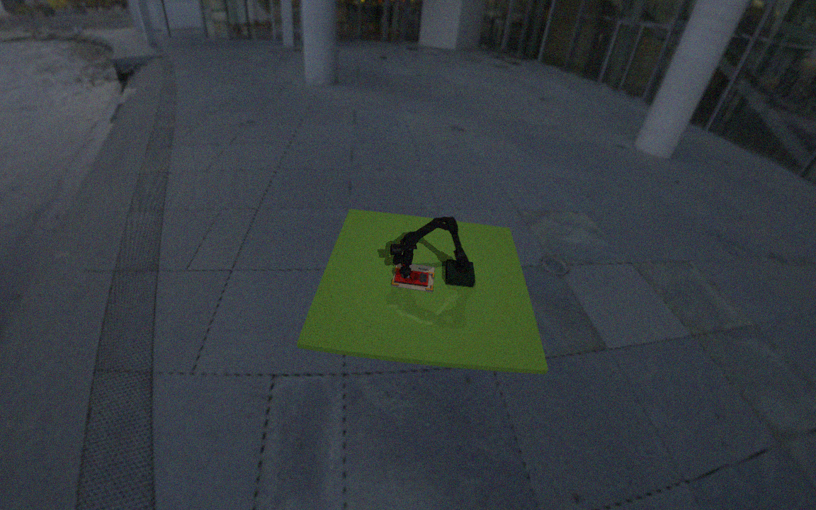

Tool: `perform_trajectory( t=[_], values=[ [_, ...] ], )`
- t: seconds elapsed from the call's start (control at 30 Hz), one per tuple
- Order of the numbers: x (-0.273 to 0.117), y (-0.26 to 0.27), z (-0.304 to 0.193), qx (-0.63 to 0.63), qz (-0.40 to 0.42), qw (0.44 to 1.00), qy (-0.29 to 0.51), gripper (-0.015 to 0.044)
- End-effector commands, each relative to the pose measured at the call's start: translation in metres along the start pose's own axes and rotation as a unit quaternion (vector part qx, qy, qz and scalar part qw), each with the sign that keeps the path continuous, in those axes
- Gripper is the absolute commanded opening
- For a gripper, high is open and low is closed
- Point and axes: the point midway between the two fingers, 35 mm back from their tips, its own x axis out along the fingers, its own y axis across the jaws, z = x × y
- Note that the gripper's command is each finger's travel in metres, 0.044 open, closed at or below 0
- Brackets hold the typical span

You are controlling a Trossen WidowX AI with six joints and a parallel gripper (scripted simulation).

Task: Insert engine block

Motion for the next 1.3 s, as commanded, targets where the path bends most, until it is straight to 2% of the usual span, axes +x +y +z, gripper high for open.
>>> perform_trajectory(
  t=[0.0,0.43,1.0,1.27],
  values=[
    [-0.0131,0.0003,-0.0001,-0.002,-0.001,1.000,-0.001,0.0440],
    [-0.0131,0.0003,-0.0001,-0.002,-0.001,1.000,-0.001,0.0440],
    [-0.0131,0.0003,-0.0001,-0.002,-0.001,1.000,-0.001,0.0000],
    [-0.0131,0.0003,-0.0001,-0.002,-0.001,1.000,-0.001,0.0000]
  ],
)
